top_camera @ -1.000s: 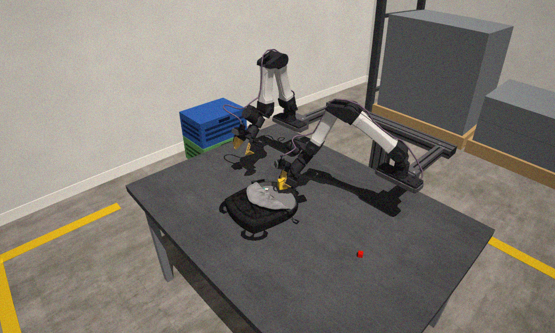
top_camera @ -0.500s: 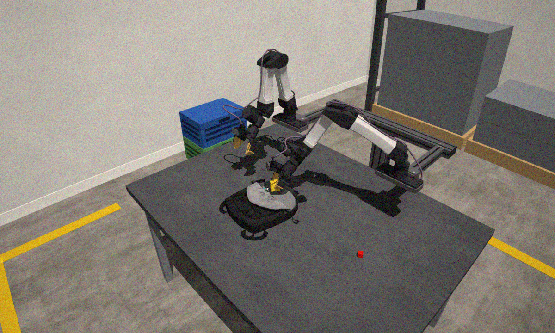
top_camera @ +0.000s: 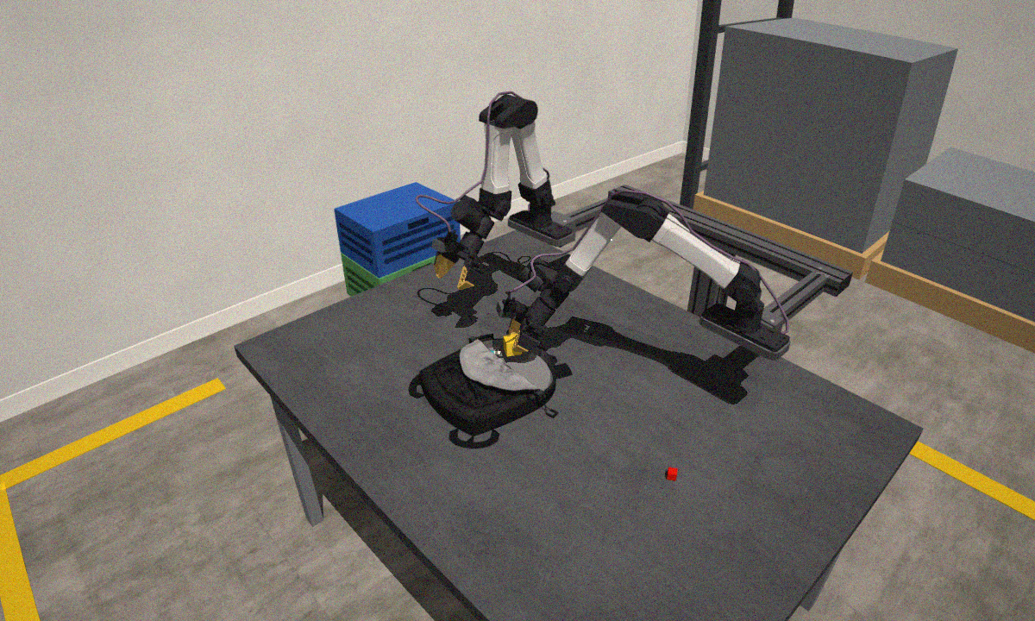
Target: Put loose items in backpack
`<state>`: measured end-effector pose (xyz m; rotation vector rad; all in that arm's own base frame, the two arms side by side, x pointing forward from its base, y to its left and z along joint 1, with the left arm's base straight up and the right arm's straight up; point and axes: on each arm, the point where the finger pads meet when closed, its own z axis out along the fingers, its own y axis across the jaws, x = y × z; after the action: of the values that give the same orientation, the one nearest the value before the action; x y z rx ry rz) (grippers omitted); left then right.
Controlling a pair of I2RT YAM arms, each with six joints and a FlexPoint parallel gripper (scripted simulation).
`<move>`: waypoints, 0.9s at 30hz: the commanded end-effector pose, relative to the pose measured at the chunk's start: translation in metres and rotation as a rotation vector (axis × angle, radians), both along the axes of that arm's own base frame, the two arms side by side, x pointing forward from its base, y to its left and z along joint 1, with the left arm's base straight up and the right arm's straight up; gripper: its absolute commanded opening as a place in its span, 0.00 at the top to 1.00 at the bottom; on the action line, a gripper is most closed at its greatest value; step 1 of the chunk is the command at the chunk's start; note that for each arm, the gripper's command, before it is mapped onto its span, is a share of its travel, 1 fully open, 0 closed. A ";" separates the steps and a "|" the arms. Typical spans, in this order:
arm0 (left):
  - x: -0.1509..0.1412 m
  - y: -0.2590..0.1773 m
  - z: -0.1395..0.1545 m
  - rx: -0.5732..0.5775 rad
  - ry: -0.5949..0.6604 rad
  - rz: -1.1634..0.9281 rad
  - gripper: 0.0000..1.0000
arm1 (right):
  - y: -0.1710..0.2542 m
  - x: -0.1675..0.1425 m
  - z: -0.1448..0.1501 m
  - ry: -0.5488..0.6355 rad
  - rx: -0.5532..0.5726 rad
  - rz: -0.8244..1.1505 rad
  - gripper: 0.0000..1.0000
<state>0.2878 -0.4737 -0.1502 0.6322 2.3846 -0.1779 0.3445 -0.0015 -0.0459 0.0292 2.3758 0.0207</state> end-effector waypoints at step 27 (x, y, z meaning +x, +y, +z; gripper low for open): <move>0.012 -0.026 0.045 -0.083 -0.044 -0.005 0.66 | -0.002 0.008 0.009 -0.034 0.001 0.001 0.10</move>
<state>0.2877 -0.4735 -0.1504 0.6336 2.3852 -0.1763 0.3445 -0.0015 -0.0459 0.0292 2.3758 0.0207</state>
